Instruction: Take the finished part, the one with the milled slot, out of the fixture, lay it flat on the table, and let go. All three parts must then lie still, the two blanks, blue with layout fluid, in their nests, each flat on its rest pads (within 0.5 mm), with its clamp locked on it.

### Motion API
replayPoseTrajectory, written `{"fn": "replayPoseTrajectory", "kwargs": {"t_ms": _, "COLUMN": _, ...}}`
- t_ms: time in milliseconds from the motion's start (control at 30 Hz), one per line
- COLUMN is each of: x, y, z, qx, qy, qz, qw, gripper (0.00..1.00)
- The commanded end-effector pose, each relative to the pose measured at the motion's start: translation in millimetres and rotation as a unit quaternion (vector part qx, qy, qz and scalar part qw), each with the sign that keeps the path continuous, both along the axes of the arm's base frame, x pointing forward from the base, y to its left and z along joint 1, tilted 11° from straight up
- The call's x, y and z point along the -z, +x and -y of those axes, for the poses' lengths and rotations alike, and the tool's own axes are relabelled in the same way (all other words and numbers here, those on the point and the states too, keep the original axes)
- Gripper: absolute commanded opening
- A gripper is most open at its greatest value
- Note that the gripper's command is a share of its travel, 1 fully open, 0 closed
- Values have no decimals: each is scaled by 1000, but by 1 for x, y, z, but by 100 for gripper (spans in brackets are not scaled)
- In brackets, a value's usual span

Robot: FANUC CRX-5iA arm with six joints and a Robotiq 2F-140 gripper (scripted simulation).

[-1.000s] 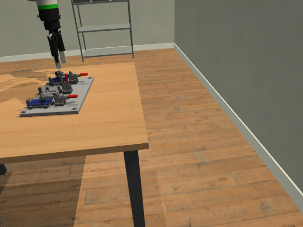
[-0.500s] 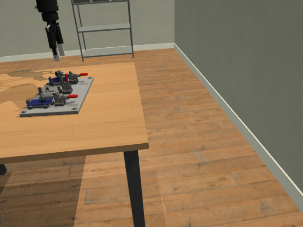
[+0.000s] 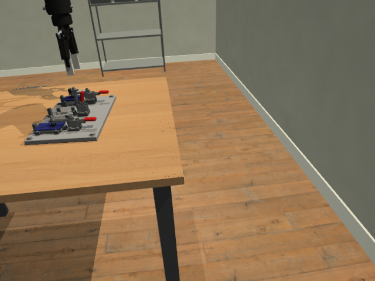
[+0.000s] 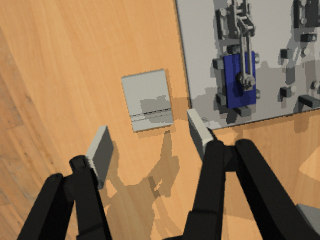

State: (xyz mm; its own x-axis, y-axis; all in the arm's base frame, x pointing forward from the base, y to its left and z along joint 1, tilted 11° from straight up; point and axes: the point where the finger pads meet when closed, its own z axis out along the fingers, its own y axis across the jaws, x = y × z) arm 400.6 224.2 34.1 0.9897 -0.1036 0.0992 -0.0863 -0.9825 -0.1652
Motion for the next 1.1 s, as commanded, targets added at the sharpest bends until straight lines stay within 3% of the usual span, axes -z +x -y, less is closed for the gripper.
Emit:
{"fn": "replayPoseTrajectory", "kwargs": {"t_ms": 0, "x": 0, "y": 0, "z": 0, "qx": 0, "qy": 0, "qz": 0, "qw": 1000, "gripper": 54}}
{"fn": "replayPoseTrajectory", "kwargs": {"t_ms": 1067, "x": -3, "y": 0, "z": 0, "qx": 0, "qy": 0, "qz": 0, "qw": 1000, "gripper": 54}}
